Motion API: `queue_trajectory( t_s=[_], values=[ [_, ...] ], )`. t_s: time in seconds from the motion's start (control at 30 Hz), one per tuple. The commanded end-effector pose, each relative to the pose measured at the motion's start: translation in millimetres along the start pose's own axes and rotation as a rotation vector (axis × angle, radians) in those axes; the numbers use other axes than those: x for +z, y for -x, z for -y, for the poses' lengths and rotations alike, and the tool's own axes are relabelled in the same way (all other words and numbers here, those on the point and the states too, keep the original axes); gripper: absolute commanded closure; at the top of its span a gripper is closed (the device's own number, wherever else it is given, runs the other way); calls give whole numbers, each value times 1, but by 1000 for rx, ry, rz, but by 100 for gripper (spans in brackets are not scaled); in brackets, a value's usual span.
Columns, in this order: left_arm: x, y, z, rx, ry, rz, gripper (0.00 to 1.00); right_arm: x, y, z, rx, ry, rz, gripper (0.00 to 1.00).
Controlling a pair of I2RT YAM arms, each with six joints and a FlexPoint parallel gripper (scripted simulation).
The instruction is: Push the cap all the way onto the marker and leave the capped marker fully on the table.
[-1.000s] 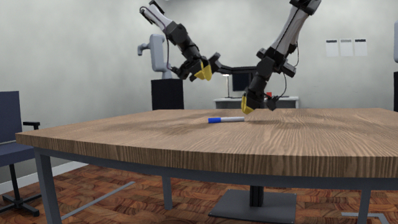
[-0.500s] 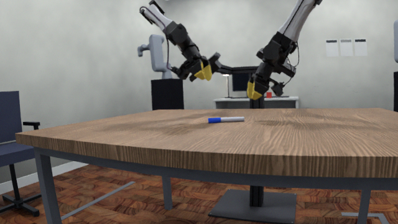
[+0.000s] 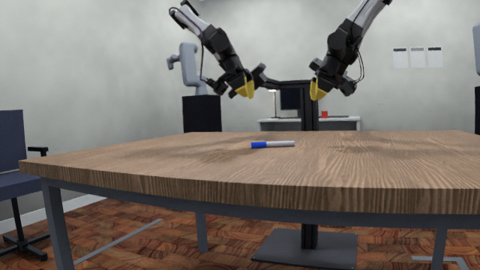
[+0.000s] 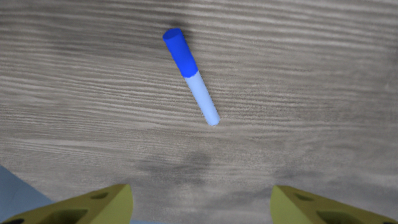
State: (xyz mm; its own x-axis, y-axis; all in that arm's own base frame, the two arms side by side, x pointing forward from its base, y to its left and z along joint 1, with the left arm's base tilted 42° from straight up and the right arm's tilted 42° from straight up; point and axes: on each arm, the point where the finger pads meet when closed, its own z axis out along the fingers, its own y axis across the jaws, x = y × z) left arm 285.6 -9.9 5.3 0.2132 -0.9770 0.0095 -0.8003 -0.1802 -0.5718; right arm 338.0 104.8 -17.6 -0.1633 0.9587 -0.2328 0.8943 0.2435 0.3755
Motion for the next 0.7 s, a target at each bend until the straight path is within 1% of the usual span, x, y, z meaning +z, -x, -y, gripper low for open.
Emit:
queue_trajectory(
  t_s=[0.0,0.03,0.2,0.27,0.37,0.67],
  values=[
    [-15,19,3,194,52,91,35,2,-3,-6,-209,8,134,35],
    [-18,23,8,252,47,110,35,4,-4,-6,-281,6,179,35],
    [-31,39,35,425,3,175,35,15,-26,-9,-544,16,316,35],
    [-31,39,35,425,3,175,35,15,-26,-9,-544,16,316,35],
    [-40,49,53,560,-32,221,35,21,-36,-9,-717,11,416,35],
    [-68,79,108,941,-141,353,35,43,-69,4,-1125,-14,619,35]
  ],
)
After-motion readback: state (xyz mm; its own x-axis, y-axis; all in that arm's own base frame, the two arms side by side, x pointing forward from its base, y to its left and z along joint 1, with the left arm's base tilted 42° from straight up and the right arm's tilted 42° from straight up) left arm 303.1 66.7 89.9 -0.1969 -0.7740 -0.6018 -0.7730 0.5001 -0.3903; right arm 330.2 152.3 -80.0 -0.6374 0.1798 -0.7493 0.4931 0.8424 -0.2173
